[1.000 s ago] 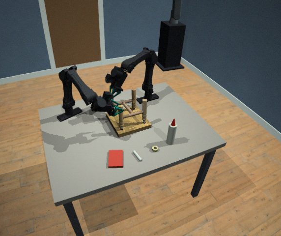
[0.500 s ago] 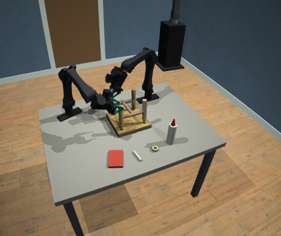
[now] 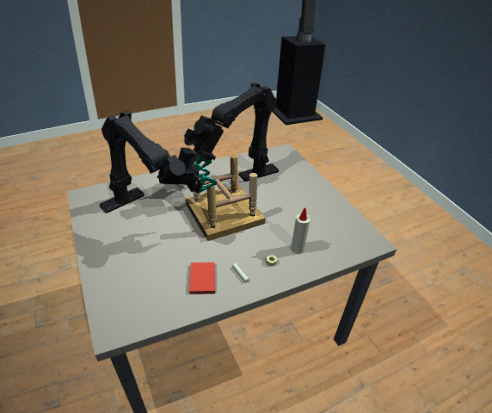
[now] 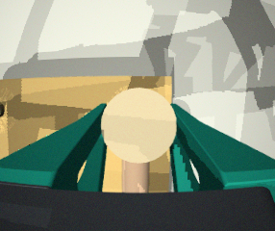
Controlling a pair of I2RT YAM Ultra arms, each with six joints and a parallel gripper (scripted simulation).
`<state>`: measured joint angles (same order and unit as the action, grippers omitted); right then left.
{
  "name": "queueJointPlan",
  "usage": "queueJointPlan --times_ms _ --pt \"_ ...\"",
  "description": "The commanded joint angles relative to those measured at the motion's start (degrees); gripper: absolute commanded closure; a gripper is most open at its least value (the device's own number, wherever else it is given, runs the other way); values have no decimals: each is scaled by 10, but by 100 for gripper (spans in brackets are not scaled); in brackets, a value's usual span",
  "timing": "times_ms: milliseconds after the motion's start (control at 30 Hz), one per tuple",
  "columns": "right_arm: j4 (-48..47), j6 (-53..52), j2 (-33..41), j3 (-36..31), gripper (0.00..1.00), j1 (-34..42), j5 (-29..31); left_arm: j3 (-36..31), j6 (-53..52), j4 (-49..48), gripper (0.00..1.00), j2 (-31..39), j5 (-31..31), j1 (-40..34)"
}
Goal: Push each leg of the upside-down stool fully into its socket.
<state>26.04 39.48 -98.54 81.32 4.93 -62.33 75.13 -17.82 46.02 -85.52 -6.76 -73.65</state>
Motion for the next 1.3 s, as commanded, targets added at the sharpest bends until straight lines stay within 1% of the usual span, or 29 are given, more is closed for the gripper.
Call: queueJointPlan --times_ms 0,33,100,133,700,733,800,900,967,1033,1067,1133,1167,1267 --pt "18 4 -8 4 31 -2 -5 7 9 -15 72 0 -11 -8" --pt "20 6 16 7 31 0 -5 7 9 -15 72 0 -11 -8" --pt "20 6 22 12 31 -2 -5 7 9 -15 72 0 -11 -8" --pt "20 6 17 10 31 -2 -5 7 9 -15 31 0 -11 -8" --pt "21 6 12 10 31 -2 -5 7 9 -15 31 0 -10 0" --pt "21 6 12 10 31 -2 -5 25 10 16 31 -6 -10 0" --pt "21 6 12 10 31 -2 -5 27 9 23 31 1 -10 0" --pt "21 6 12 10 31 -2 -5 39 8 31 31 -11 -10 0" --pt "21 6 12 10 31 -2 -5 37 8 7 31 10 -10 0" --pt "21 6 12 10 31 -2 -5 37 8 9 31 10 -10 0" --pt "21 6 12 10 31 -2 -5 48 8 31 31 -3 -10 0" --pt "21 6 12 10 31 -2 -5 48 8 31 31 -3 -10 0" --pt "21 6 12 10 31 -2 -5 65 8 66 31 -10 -10 -1" --pt "21 6 12 10 31 -2 -5 99 9 93 31 -8 -10 -1"
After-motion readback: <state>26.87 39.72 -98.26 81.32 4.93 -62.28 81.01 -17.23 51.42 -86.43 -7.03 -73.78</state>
